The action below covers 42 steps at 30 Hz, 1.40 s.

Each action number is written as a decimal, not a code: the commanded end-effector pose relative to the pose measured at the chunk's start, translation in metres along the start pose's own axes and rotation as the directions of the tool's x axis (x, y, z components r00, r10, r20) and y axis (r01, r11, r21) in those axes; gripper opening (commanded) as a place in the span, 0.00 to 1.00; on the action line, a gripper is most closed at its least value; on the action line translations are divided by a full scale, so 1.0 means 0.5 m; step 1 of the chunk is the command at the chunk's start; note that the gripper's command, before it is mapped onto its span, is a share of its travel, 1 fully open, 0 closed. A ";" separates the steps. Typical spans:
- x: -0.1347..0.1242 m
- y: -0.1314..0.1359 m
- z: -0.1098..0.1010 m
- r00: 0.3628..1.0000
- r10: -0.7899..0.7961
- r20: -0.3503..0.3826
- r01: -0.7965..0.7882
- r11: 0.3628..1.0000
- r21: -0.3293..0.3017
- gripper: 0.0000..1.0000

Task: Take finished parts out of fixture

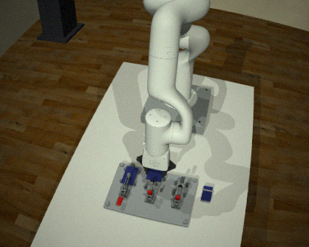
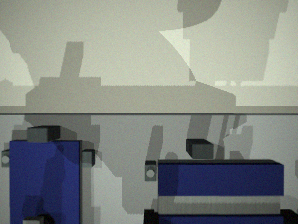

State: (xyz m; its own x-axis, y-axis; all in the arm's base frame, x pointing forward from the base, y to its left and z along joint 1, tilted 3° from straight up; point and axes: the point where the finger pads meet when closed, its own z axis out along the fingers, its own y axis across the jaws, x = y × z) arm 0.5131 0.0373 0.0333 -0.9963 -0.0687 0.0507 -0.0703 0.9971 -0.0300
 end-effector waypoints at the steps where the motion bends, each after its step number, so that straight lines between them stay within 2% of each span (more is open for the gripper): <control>1: 0.001 0.000 -0.014 1.000 0.000 0.002 0.000 1.000 0.000 0.00; 42: 0.002 0.007 -0.020 1.000 0.000 0.002 0.000 1.000 0.000 0.00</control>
State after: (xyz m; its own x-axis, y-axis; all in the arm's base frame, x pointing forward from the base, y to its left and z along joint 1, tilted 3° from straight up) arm 0.5115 0.0389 0.0425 -0.9964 -0.0687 0.0502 -0.0702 0.9971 -0.0299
